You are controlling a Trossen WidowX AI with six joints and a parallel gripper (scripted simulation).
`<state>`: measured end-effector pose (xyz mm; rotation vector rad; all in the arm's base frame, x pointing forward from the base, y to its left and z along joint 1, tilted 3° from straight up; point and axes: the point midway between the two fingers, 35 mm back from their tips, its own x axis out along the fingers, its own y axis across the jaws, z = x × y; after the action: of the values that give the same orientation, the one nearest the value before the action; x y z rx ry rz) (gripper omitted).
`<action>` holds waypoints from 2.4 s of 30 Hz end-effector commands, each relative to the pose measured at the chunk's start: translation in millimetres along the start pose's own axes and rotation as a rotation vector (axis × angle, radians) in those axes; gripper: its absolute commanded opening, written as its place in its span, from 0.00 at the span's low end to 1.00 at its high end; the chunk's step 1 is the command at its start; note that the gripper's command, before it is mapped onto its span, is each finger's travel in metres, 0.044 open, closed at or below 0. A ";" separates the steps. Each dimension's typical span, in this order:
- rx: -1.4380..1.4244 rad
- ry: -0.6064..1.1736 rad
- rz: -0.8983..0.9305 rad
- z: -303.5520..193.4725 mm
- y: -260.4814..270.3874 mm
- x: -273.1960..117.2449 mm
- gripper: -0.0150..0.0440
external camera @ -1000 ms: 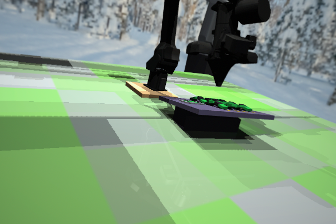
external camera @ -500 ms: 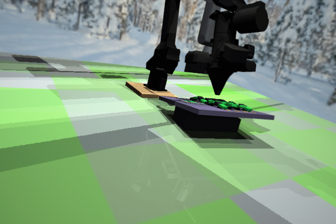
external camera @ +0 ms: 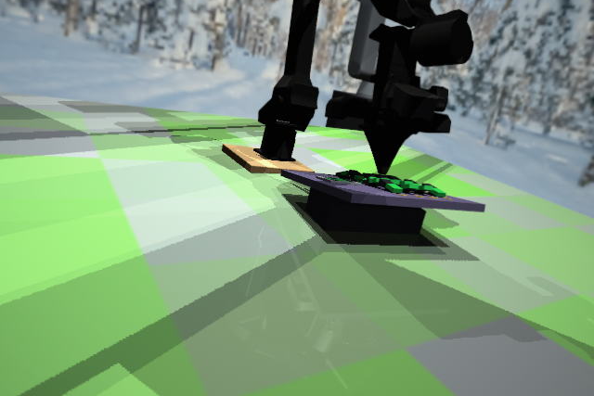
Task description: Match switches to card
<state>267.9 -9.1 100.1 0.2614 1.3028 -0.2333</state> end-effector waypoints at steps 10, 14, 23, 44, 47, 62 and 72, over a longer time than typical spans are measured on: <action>-0.003 -0.002 -0.002 0.3 -0.4 1.1 0.25; -0.003 -0.002 -0.002 0.3 -0.4 1.6 0.25; -0.003 -0.002 -0.002 0.2 -0.4 2.8 0.25; -0.003 -0.002 -0.002 0.2 -0.4 5.6 0.25; -0.003 -0.002 -0.002 0.2 -0.4 6.0 0.25; -0.003 0.025 -0.003 3.2 -6.2 -58.5 0.25; -0.004 0.012 -0.007 2.7 -46.0 -41.0 0.25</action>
<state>245.8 -52.9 151.6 0.2577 1.3138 -0.2460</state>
